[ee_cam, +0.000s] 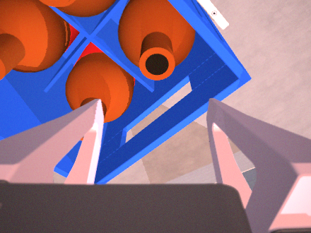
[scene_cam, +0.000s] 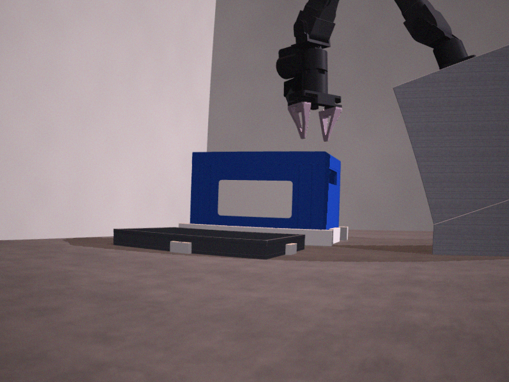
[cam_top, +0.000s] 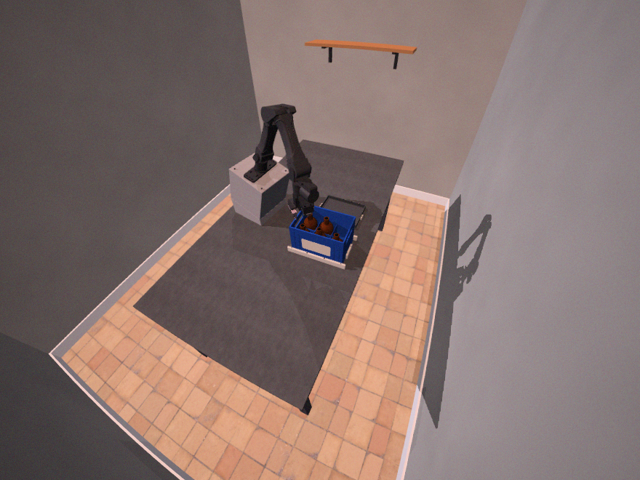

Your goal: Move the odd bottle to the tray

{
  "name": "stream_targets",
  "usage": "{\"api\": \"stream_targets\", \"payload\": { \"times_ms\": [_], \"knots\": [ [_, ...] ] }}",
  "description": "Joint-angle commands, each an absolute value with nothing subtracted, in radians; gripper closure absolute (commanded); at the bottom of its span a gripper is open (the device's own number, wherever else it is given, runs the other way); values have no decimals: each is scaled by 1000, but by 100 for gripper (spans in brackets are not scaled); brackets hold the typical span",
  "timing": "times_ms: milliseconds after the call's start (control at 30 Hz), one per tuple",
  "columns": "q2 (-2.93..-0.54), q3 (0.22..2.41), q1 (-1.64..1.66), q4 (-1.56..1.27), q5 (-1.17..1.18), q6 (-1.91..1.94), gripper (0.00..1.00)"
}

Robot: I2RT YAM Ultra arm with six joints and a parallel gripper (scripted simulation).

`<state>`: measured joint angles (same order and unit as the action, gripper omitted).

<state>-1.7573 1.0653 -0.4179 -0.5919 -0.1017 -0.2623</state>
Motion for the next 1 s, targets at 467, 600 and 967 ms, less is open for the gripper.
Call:
{"api": "stream_targets", "payload": {
  "times_ms": [467,600,967],
  "knots": [
    [-1712,1100,-433,-632,-106,-257,39],
    [-1712,1100,-433,-626,-106,-258,100],
    [-1712,1100,-433,-626,-106,-258,100]
  ]
}}
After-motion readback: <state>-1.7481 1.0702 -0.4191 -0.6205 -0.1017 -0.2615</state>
